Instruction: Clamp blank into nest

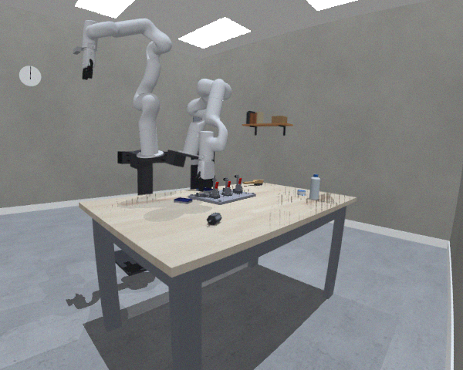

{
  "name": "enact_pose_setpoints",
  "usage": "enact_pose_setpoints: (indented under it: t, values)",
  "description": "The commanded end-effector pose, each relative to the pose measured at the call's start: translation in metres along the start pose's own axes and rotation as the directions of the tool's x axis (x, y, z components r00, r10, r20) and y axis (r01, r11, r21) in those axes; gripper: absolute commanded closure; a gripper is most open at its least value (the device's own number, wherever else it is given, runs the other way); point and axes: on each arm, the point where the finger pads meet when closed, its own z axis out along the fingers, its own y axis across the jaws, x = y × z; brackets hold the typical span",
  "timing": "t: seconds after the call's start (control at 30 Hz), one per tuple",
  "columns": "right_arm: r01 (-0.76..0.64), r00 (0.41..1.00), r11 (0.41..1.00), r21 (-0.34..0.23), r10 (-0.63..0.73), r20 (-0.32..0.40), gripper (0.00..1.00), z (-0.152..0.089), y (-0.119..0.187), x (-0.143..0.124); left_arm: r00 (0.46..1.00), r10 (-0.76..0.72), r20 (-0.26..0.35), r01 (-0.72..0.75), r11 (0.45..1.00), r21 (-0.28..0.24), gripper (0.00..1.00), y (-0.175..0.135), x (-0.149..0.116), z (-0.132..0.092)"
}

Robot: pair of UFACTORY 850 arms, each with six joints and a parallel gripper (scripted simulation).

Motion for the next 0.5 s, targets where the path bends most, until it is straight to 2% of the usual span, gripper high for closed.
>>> enact_pose_setpoints:
  t: [0.0,0.47]
  values:
    - [0.0,1.0,1.0,0.0,0.0,-0.002,0.0,-0.0009,0.0,0.0004,1.0,0.0,0.002,0.0,1.0,0.002,1.0,-0.0008,-0.0011,-0.0067]
    - [0.0,1.0,1.0,0.0,0.0,-0.002,0.0,-0.0009,0.0,0.0004,1.0,0.0,0.002,0.0,1.0,0.002,1.0,-0.0008,-0.0011,-0.0162]
